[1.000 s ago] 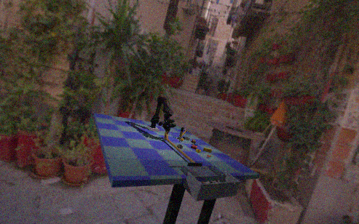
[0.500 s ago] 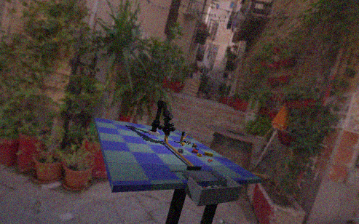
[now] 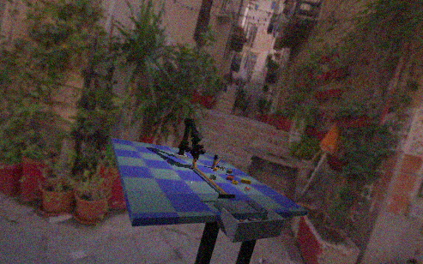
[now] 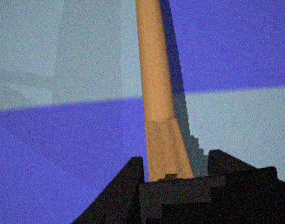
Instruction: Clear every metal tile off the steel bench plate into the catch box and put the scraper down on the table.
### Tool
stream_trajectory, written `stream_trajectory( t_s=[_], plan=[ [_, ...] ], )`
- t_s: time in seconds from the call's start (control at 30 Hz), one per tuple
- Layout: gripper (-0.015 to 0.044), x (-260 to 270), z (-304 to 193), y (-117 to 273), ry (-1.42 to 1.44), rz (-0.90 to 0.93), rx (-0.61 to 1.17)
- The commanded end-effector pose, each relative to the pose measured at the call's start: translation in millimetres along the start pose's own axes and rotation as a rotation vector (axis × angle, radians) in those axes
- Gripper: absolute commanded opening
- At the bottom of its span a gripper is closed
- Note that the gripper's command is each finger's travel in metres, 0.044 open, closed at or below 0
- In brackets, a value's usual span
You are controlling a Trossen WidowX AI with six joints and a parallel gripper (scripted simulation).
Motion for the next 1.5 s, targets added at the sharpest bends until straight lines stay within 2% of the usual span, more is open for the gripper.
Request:
stream_trajectory(
  t_s=[0.0, 1.47],
  plan=[
    [0.0, -0.3, 1.8, 3.9, 0.0, -0.004, -0.018],
    [0.0, 0.5, -2.1, 0.7, 0.0, 0.0, 0.002]
  ],
)
Point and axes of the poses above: the point midway between the two fingers, 35 mm back from their tips, its own y axis back along the fingers, its own x axis across the jaws, z = x × y, the point moved 1 cm from there along y, back along the fingers, and after that the axes turned 12 degrees about y, right-handed, at the moved point
